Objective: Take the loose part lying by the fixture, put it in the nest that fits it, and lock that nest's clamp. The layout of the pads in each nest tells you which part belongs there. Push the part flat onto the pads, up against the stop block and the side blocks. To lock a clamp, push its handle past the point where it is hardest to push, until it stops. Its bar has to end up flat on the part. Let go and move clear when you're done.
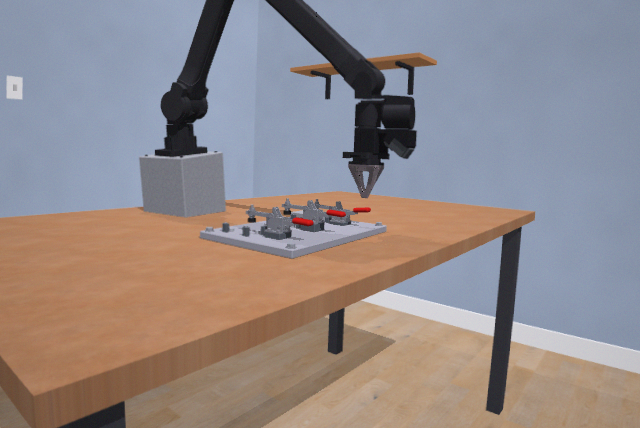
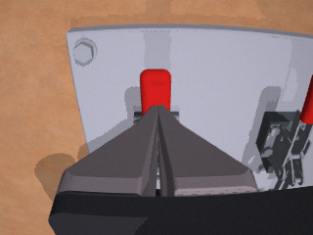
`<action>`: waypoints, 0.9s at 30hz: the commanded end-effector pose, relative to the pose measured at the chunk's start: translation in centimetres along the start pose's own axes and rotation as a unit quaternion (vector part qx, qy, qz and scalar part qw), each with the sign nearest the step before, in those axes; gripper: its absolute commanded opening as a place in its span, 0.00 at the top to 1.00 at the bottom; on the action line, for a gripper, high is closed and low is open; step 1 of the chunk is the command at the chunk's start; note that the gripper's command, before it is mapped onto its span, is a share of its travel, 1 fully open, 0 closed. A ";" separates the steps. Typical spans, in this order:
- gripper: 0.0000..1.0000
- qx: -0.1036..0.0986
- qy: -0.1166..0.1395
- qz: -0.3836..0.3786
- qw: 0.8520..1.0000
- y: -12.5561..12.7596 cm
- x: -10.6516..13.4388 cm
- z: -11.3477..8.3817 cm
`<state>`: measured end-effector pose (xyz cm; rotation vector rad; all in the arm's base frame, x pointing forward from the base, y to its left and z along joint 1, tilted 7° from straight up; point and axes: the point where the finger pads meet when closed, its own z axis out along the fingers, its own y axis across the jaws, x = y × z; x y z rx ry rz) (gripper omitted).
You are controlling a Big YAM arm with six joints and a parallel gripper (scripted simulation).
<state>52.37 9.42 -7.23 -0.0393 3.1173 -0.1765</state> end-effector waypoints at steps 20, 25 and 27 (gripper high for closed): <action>1.00 0.000 0.002 -0.002 1.000 0.7 0.1 2.4; 1.00 -0.002 -0.004 -0.001 1.000 0.7 -0.3 1.8; 1.00 -0.002 -0.006 -0.001 1.000 0.7 -0.4 1.6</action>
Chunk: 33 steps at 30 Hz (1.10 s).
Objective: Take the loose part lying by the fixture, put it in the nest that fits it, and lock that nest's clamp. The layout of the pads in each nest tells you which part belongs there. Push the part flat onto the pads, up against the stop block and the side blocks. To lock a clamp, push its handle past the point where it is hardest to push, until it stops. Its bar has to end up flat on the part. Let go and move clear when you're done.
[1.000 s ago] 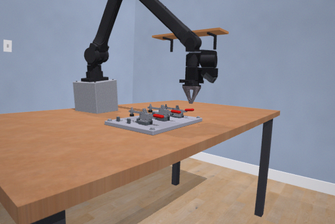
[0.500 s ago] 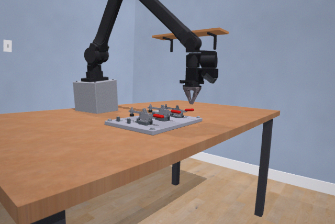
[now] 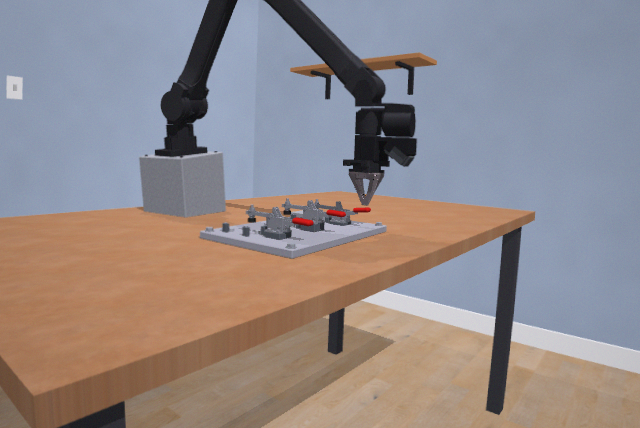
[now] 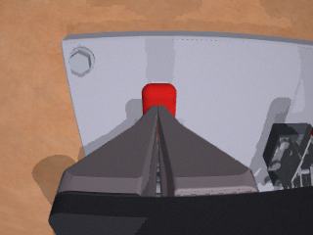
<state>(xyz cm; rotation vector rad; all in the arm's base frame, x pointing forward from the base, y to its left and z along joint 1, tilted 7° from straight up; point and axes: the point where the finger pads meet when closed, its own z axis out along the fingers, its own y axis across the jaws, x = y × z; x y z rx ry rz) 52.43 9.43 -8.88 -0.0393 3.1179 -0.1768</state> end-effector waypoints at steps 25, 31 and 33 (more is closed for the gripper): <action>1.00 -0.002 -0.005 -0.001 1.000 0.5 -0.3 0.0; 1.00 0.000 0.002 -0.002 1.000 0.4 0.1 0.9; 1.00 0.000 0.002 -0.002 1.000 0.4 0.1 1.0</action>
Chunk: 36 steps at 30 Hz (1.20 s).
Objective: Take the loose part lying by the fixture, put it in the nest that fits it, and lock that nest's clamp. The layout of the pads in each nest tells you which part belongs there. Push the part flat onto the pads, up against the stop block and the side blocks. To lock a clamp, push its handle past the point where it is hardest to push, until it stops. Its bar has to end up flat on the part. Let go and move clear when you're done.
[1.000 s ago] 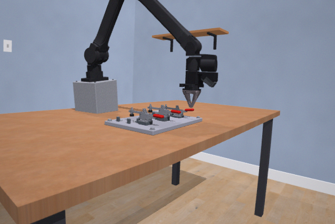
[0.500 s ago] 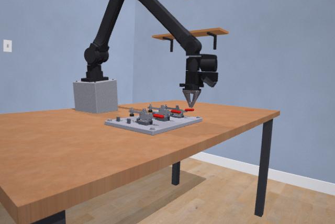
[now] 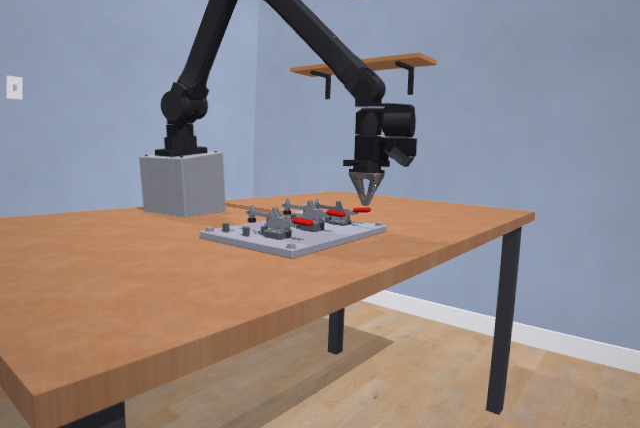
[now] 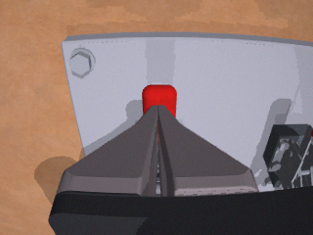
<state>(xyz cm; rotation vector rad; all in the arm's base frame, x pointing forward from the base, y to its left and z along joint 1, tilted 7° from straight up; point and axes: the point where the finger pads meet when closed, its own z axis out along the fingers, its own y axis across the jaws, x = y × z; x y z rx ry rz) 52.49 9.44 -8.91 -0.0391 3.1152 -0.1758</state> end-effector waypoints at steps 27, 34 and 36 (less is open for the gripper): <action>1.00 0.000 0.003 -0.002 1.000 0.4 0.1 0.9; 1.00 0.000 0.005 -0.002 1.000 0.3 0.3 1.2; 1.00 0.000 0.005 -0.002 1.000 0.3 0.3 1.2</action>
